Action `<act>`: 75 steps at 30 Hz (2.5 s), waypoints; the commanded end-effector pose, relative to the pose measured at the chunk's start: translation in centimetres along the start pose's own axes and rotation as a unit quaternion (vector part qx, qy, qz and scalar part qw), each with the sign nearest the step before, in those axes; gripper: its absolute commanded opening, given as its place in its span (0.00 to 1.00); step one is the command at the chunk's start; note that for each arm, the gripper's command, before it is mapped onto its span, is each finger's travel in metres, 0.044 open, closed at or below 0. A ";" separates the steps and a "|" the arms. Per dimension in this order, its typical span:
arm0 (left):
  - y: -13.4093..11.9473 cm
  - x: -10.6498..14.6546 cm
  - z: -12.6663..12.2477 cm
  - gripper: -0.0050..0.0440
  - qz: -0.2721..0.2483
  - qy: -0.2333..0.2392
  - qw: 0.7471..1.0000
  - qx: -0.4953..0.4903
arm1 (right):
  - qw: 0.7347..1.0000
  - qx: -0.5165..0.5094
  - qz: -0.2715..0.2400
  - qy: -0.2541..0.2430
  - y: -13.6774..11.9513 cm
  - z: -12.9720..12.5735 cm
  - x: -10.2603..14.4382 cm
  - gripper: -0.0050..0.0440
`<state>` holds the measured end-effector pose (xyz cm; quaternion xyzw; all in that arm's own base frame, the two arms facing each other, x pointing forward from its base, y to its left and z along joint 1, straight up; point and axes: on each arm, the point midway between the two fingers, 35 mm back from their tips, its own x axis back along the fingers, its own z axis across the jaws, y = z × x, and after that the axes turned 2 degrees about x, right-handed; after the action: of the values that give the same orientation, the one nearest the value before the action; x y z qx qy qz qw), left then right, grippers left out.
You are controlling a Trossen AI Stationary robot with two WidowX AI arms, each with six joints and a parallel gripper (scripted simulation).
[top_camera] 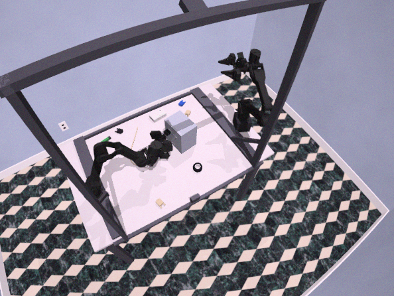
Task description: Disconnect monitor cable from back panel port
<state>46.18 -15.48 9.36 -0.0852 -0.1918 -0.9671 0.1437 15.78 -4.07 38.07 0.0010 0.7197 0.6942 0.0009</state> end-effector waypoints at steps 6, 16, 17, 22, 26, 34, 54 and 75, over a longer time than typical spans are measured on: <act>0.4 0.1 1.2 0.10 -0.003 -0.019 0.999 0.048 | 1.000 0.002 -0.001 0.001 0.3 0.1 0.0 1.00; 0.4 0.1 1.3 0.10 -0.002 -0.039 0.996 0.077 | 1.000 0.002 -0.001 0.001 0.3 0.1 0.0 1.00; 0.4 0.1 1.3 0.10 -0.002 -0.041 0.996 0.079 | 1.000 0.002 -0.001 0.001 0.3 0.1 0.0 1.00; 0.4 0.1 1.5 0.10 -0.002 -0.059 0.993 0.105 | 1.000 0.002 -0.001 0.001 0.3 0.1 0.0 1.00; 0.4 0.1 1.6 0.10 -0.002 -0.077 0.989 0.129 | 1.000 0.002 -0.001 0.001 0.3 0.1 0.0 1.00; 0.4 0.0 1.8 0.10 -0.002 -0.099 0.982 0.161 | 1.000 0.002 -0.001 0.001 0.3 0.1 0.0 1.00; 0.4 0.0 1.8 0.89 -0.002 -0.099 0.982 0.161 | 1.000 0.002 -0.001 0.001 0.3 0.1 0.0 1.00; 0.5 -0.4 0.5 1.00 -0.014 0.005 1.000 -0.006 | 1.000 0.002 -0.001 0.001 0.3 0.1 0.0 1.00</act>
<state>47.11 -15.50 10.46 -0.0990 -0.2457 -0.9558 0.1274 15.78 -4.07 38.07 0.0010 0.7197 0.6942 0.0009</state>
